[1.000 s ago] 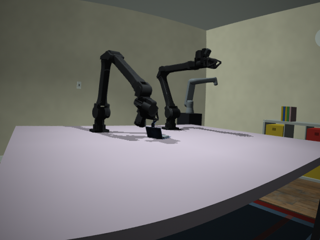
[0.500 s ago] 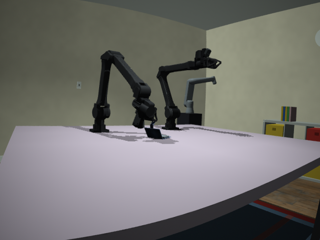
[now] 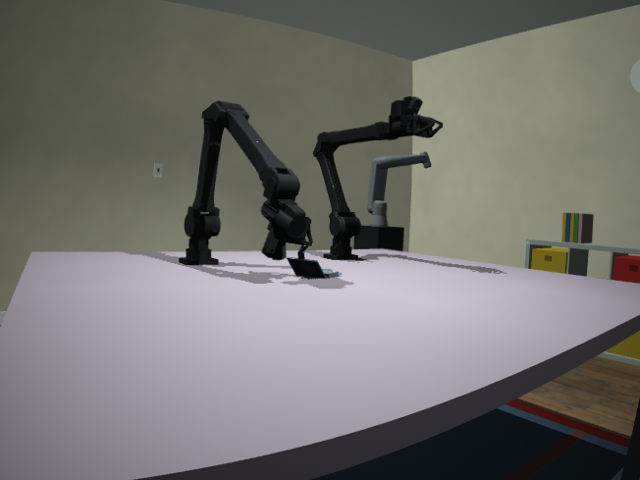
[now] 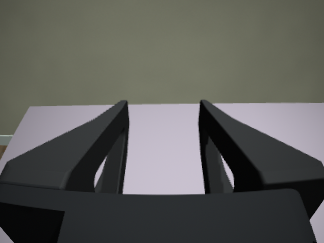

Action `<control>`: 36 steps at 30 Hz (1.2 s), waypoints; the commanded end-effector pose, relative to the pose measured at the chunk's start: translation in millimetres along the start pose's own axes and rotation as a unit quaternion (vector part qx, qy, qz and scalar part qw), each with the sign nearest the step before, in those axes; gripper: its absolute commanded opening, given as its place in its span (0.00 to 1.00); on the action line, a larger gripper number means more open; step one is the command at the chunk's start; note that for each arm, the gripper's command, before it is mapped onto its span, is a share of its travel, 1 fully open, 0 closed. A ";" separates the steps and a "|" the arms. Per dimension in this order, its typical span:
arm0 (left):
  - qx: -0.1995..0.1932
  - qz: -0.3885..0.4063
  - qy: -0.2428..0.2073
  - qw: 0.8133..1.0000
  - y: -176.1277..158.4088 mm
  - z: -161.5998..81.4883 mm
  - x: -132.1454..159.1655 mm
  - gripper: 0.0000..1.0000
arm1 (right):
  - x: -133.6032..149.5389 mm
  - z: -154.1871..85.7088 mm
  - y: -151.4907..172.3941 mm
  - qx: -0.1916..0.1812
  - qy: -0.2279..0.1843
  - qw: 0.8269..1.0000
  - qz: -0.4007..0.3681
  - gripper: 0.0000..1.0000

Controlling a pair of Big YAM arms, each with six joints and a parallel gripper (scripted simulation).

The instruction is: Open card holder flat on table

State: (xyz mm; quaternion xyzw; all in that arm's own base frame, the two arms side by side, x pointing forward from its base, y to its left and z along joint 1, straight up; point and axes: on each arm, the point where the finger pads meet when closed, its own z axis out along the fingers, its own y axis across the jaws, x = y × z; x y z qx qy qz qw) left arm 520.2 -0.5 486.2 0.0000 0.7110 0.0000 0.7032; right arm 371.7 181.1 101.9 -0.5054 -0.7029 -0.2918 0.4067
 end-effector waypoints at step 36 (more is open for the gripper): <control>0.000 0.000 -0.025 1.000 0.0 -2.6 -28.1 0.36 | -28.3 -13.2 10.6 0.001 0.000 1.000 -0.010 0.21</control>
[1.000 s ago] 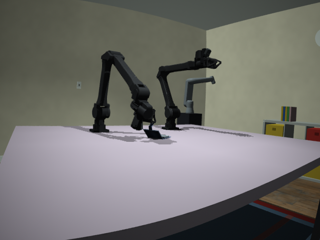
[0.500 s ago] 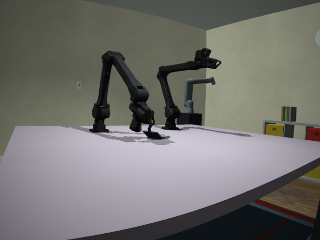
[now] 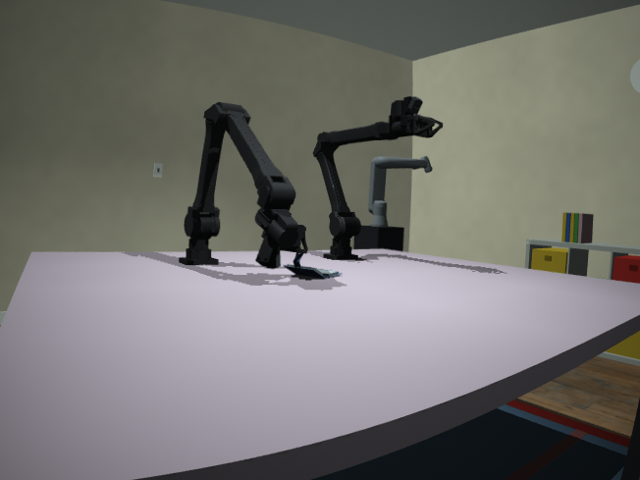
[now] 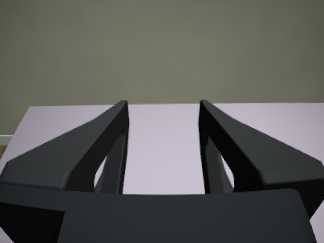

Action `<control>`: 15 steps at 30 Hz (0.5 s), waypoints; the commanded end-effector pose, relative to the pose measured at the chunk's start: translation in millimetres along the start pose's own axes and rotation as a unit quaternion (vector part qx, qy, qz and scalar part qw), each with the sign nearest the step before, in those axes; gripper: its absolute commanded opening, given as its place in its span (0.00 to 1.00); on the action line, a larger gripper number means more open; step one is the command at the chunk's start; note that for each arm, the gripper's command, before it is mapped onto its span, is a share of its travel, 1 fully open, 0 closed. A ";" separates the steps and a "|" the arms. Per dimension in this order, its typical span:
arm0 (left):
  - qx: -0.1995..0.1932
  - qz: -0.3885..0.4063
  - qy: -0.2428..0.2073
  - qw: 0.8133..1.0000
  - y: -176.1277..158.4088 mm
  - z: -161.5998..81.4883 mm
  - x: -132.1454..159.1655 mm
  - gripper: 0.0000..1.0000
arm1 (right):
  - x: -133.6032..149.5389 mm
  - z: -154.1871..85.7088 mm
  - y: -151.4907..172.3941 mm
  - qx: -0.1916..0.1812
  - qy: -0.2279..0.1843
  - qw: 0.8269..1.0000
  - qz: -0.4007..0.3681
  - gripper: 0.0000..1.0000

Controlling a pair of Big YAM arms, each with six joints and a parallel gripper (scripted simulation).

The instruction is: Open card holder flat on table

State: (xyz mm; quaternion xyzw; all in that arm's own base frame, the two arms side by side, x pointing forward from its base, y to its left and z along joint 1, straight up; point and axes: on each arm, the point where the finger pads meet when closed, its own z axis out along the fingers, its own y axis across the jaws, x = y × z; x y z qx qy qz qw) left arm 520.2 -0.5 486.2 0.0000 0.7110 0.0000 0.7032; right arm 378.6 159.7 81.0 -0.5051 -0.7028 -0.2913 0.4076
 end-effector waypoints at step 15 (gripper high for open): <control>0.000 0.000 -0.025 1.000 0.0 -2.6 -28.1 0.36 | -15.9 -12.1 13.3 -0.005 -0.002 1.000 -0.012 0.21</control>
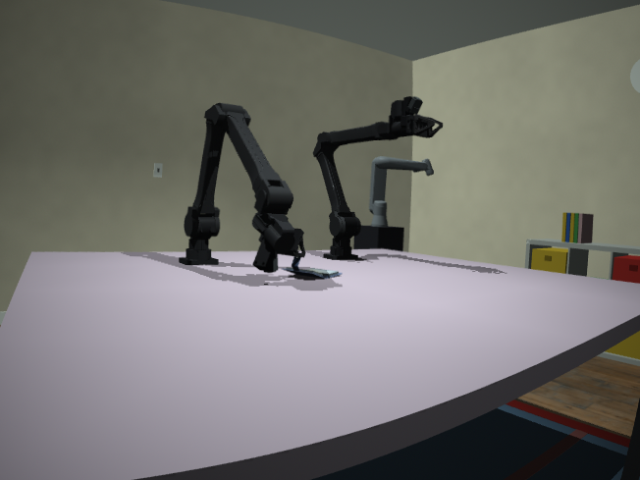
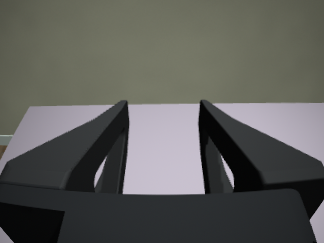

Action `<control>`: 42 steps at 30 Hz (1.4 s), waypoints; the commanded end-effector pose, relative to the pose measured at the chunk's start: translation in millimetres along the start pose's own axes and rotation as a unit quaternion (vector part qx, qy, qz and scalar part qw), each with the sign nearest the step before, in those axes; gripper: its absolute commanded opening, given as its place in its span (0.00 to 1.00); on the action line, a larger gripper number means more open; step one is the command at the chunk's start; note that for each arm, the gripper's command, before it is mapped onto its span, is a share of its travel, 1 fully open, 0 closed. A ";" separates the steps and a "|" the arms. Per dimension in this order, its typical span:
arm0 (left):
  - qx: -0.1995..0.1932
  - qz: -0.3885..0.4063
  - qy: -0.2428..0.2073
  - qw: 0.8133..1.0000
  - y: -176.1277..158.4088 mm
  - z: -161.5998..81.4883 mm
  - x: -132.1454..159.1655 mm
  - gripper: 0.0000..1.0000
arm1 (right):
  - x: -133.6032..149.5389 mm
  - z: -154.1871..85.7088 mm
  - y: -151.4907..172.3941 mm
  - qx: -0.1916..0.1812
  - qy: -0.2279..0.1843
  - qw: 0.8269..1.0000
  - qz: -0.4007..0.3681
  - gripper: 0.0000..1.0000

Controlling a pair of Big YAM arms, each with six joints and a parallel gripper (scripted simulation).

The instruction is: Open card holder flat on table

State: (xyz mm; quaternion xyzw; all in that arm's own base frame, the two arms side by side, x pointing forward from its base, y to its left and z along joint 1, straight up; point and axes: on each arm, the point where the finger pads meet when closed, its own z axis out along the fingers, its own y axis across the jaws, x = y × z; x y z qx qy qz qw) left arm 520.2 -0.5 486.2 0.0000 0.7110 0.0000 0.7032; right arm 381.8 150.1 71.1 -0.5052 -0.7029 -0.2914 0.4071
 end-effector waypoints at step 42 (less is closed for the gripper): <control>0.000 0.000 -0.025 1.000 0.0 -2.6 -28.1 0.36 | 38.0 -44.7 19.7 -0.044 -0.076 0.981 -0.174 0.43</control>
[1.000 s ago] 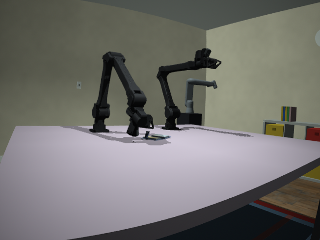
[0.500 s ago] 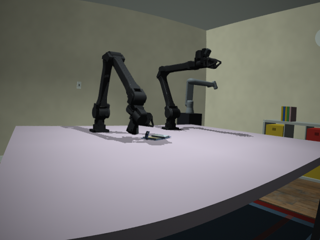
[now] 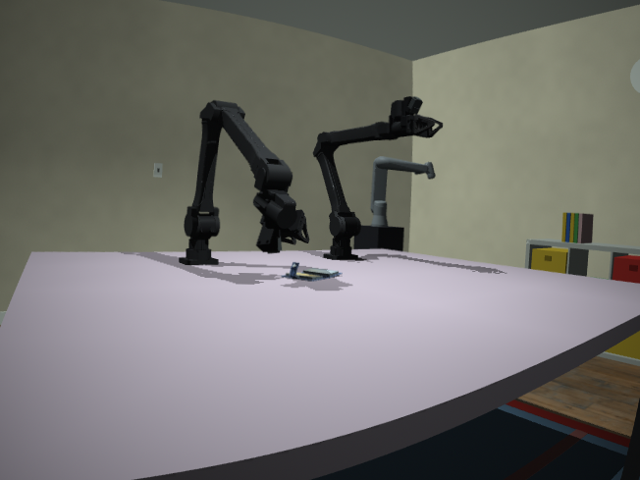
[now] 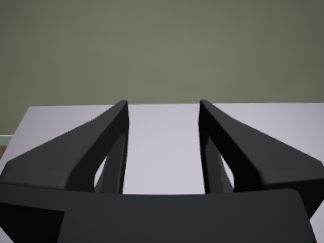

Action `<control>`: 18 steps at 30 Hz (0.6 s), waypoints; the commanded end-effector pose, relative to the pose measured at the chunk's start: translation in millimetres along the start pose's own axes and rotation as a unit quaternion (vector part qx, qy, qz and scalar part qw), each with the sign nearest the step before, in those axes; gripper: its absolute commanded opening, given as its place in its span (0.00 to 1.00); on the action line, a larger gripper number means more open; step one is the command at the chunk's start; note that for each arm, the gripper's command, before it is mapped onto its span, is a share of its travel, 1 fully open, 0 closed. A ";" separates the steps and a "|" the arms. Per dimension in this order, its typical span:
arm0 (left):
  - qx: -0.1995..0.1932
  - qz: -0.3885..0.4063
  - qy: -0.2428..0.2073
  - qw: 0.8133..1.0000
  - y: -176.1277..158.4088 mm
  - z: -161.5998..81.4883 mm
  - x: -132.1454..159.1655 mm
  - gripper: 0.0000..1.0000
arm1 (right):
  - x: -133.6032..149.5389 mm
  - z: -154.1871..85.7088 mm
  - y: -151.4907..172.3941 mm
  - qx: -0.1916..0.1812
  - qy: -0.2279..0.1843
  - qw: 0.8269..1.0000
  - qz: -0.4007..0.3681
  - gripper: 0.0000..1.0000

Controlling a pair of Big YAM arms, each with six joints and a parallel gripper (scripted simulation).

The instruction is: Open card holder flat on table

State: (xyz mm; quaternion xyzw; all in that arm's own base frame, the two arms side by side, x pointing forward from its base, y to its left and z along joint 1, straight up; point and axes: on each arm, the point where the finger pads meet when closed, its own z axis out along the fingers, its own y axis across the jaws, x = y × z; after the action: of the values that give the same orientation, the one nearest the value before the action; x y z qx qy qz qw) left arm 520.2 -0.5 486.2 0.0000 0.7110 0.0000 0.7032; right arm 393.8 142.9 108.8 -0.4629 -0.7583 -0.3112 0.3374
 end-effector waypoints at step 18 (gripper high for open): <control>0.000 0.000 -0.025 1.000 0.0 -2.6 -28.1 0.36 | 9.2 -113.0 80.6 -0.072 -0.342 0.813 -0.465 0.43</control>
State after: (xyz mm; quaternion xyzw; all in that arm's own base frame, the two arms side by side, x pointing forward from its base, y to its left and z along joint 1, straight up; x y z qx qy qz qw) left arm 520.2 -0.5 486.2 0.0000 0.7110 0.0000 0.7032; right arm 477.5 96.4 165.2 -0.2258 -0.9223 -0.3048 -0.0739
